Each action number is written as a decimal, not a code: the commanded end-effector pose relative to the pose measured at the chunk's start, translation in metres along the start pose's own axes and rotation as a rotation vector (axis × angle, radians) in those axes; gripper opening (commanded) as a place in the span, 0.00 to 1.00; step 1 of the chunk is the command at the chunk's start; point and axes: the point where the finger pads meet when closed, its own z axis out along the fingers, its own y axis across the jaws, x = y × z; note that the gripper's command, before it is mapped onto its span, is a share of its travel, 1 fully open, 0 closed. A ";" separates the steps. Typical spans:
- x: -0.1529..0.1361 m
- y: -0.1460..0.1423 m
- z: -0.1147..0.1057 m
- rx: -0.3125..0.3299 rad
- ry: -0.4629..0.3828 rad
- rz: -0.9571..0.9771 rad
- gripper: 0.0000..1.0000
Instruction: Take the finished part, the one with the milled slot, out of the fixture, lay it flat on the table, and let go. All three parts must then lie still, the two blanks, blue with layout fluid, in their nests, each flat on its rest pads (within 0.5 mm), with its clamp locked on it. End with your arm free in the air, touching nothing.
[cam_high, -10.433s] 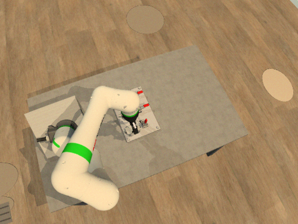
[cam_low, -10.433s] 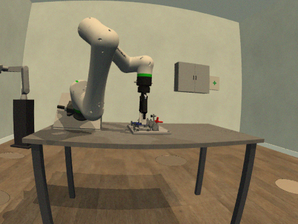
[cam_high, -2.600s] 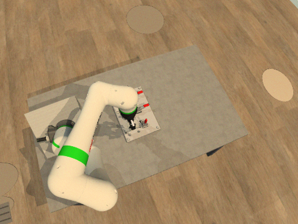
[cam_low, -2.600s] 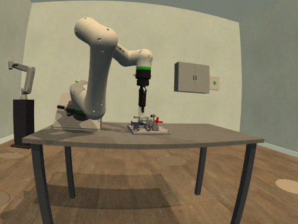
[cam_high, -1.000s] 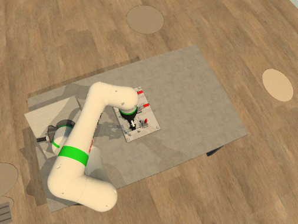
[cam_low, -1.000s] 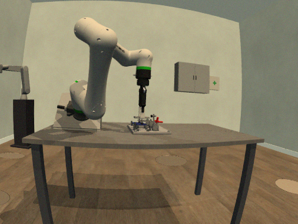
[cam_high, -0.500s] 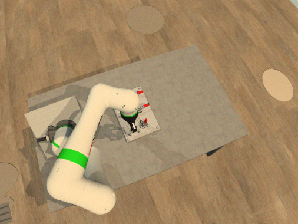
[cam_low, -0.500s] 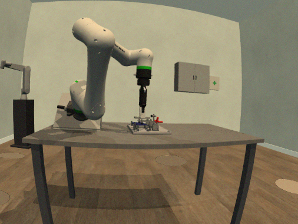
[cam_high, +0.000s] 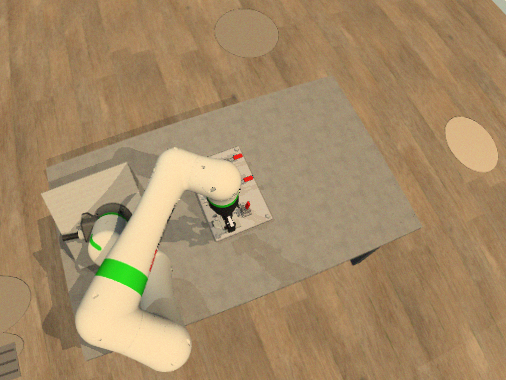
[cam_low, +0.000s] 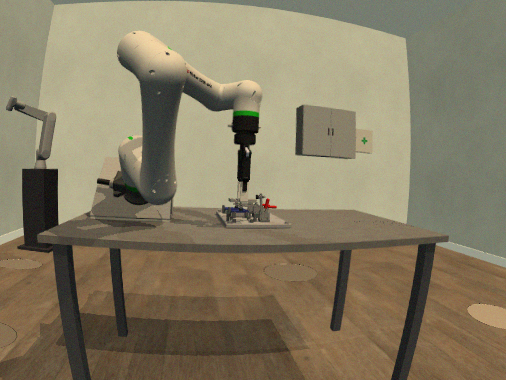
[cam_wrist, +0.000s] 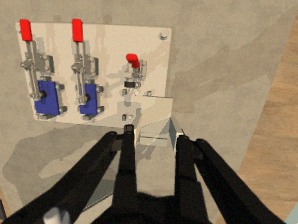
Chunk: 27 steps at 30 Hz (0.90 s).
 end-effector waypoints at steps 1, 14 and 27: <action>0.000 0.008 0.000 0.000 0.000 0.000 0.00; 0.000 0.035 0.000 0.000 0.000 0.000 0.00; 0.000 0.060 0.000 0.000 0.000 0.000 0.00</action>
